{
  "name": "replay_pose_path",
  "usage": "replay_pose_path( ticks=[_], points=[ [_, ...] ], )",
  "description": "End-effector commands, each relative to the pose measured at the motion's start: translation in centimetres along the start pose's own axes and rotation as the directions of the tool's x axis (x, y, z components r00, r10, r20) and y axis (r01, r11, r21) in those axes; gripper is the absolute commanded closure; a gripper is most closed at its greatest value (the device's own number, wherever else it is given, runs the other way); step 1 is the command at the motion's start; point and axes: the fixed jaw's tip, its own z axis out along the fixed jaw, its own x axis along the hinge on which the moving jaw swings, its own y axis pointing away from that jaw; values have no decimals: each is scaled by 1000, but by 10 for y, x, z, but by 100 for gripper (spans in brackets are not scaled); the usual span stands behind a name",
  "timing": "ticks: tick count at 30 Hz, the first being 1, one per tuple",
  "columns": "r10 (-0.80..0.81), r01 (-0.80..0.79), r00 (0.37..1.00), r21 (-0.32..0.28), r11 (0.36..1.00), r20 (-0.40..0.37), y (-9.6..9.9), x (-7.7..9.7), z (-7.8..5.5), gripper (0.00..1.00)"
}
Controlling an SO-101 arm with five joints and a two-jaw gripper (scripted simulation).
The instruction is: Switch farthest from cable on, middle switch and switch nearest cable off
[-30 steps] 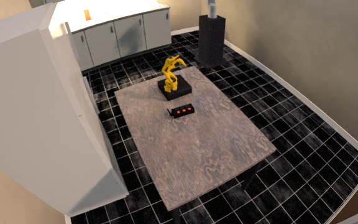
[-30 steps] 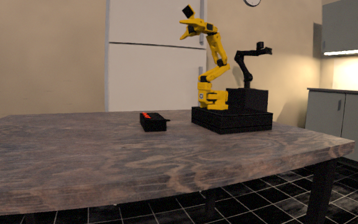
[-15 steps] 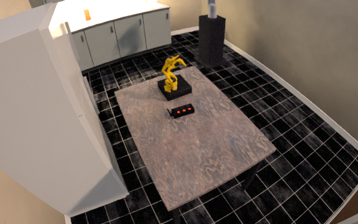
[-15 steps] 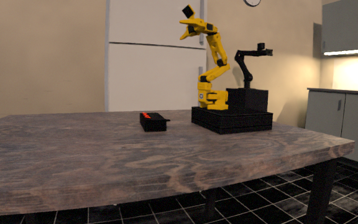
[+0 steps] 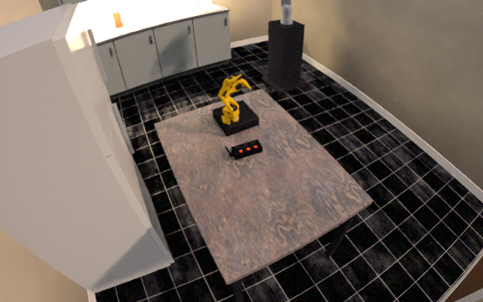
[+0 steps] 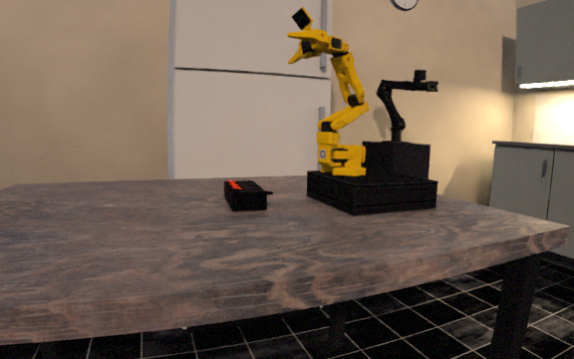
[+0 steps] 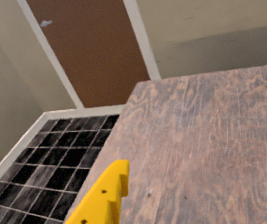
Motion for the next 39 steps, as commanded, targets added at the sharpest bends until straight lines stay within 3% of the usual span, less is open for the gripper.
replay_pose_path(
  ticks=[1,22,23,39],
  points=[
    [1,-1,1000,0,1000,1,0,0,0,0],
    [1,-1,1000,0,1000,1,0,0,0,0],
    [1,-1,1000,0,1000,1,0,0,0,100],
    [-37,37,999,5,999,-8,-1,2,0,100]
  ],
)
